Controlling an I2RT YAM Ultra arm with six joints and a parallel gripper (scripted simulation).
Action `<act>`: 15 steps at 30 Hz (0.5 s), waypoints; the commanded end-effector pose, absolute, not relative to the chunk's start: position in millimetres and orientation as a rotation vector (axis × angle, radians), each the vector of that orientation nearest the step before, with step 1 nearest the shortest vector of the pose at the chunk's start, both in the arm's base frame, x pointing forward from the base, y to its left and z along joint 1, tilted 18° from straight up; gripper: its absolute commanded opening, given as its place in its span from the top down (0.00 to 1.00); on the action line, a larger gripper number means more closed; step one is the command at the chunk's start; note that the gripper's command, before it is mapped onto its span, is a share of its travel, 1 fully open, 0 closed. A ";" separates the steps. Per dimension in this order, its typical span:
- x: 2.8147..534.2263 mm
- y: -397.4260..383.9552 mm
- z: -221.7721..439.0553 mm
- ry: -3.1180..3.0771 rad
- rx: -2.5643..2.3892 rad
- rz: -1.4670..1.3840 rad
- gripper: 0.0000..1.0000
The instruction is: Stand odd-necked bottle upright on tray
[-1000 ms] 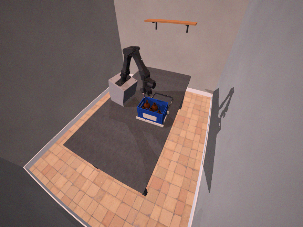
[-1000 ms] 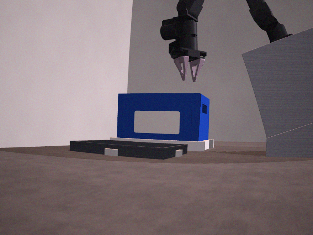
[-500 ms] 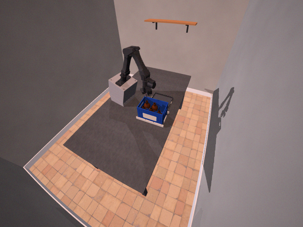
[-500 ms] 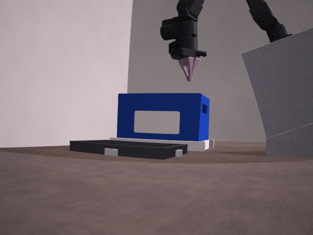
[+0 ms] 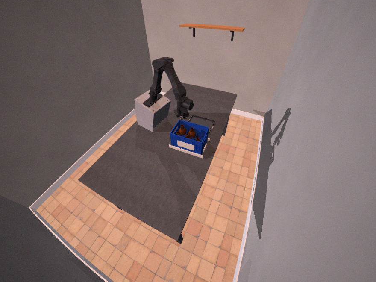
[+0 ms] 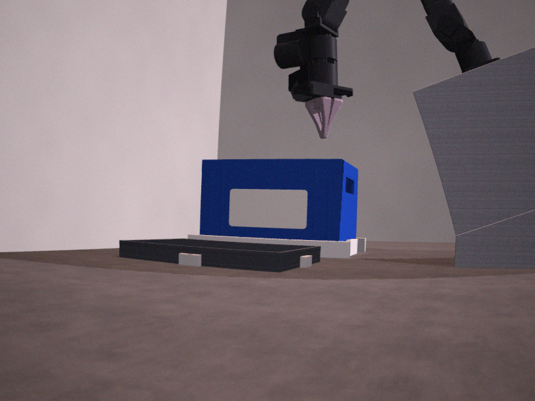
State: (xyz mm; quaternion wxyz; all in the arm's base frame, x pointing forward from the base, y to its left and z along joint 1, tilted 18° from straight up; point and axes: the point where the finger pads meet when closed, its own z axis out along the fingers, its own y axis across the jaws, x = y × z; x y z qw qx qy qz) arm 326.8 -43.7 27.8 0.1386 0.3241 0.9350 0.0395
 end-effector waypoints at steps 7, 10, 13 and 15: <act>337.9 -49.8 48.1 2.645 0.924 0.112 1.00; 337.9 -49.8 48.1 2.645 0.924 0.112 1.00; 338.3 -51.8 48.4 2.649 0.926 0.110 1.00; 343.9 -55.2 40.1 2.684 0.937 0.113 1.00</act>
